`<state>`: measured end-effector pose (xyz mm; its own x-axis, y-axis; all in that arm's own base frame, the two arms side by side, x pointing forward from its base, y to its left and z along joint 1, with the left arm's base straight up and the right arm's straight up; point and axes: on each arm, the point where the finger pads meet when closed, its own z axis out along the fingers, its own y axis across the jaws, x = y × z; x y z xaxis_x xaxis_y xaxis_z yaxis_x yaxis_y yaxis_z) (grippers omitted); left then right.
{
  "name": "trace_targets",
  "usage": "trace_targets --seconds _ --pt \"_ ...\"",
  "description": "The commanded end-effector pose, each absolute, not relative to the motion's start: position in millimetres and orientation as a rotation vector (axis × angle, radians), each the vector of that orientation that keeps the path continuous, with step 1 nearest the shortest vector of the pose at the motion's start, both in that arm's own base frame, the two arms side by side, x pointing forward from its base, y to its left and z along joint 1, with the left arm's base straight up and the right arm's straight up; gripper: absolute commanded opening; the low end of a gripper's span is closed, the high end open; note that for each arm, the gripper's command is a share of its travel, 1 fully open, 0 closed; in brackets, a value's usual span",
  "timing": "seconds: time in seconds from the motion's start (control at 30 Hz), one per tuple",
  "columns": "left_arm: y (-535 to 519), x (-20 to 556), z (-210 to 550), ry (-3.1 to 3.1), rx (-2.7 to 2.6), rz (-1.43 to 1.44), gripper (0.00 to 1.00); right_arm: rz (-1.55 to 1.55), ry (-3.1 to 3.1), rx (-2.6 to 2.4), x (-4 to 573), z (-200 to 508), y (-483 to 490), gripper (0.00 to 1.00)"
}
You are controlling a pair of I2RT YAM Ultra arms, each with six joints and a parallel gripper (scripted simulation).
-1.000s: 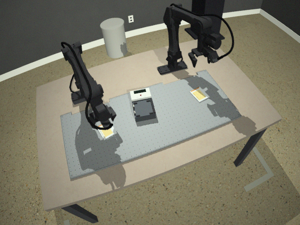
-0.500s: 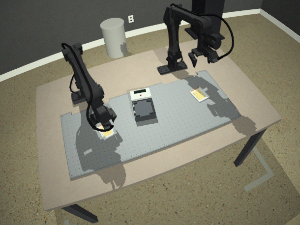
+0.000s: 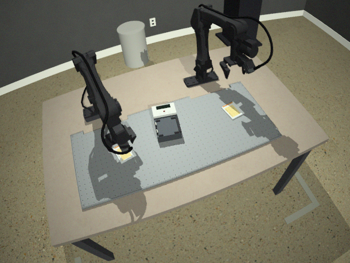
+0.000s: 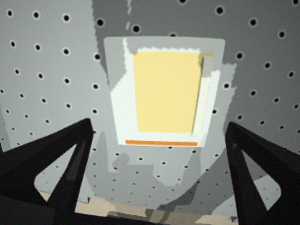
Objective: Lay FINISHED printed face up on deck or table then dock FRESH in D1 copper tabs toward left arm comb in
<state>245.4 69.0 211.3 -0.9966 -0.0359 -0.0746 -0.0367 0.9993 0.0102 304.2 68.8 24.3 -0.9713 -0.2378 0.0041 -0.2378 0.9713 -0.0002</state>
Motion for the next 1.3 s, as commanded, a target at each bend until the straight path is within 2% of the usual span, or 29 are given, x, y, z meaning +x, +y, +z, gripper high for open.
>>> trace_targets --seconds 0.0,1.27 --pt "72.5 246.5 226.6 3.084 -0.064 0.016 1.00 0.017 -3.127 0.370 307.5 16.1 66.0 0.98" --pt "72.5 246.5 226.6 3.084 -0.064 0.016 1.00 0.017 -3.124 0.366 308.0 0.4 62.0 0.98"
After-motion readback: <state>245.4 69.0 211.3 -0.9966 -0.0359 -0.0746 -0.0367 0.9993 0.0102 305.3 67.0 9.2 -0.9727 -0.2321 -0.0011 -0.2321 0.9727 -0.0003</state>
